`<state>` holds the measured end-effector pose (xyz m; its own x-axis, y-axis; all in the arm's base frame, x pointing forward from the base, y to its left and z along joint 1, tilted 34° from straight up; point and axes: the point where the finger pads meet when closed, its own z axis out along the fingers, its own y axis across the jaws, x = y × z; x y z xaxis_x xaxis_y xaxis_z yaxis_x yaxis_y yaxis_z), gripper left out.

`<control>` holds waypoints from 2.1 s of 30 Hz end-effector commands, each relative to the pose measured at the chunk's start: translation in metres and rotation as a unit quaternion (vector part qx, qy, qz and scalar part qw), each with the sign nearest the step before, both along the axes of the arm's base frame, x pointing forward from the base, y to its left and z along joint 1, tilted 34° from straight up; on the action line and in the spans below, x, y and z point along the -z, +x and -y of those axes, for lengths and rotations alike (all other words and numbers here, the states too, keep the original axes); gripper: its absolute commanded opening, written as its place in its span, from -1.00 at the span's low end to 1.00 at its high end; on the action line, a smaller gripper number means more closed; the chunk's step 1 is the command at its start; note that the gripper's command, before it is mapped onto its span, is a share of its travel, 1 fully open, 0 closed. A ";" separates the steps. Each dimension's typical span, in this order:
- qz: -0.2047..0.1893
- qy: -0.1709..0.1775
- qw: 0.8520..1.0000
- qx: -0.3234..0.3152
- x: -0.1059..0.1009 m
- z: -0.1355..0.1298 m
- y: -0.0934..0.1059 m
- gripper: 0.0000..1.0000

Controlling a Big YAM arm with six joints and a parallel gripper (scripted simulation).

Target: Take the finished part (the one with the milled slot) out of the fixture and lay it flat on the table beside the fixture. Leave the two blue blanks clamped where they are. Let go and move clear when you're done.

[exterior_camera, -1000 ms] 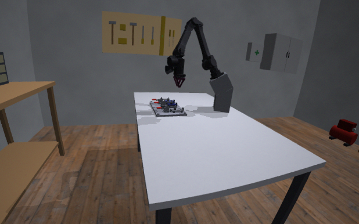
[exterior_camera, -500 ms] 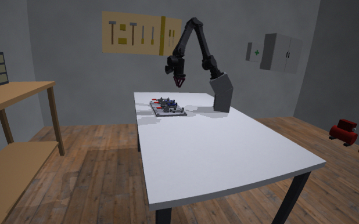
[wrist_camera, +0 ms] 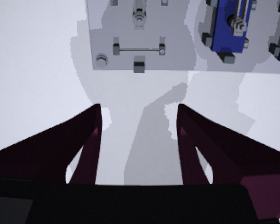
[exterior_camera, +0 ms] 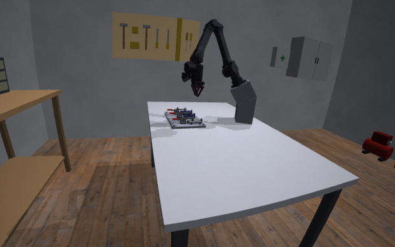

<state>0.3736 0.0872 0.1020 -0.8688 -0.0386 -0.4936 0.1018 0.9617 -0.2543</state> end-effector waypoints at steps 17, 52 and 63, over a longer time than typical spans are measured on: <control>0.017 0.006 1.000 -0.006 -0.011 -0.007 0.007 -0.11; 0.030 0.012 0.999 -0.009 -0.022 -0.014 0.017 -0.11; 0.030 0.012 0.999 -0.010 -0.023 -0.014 0.017 -0.11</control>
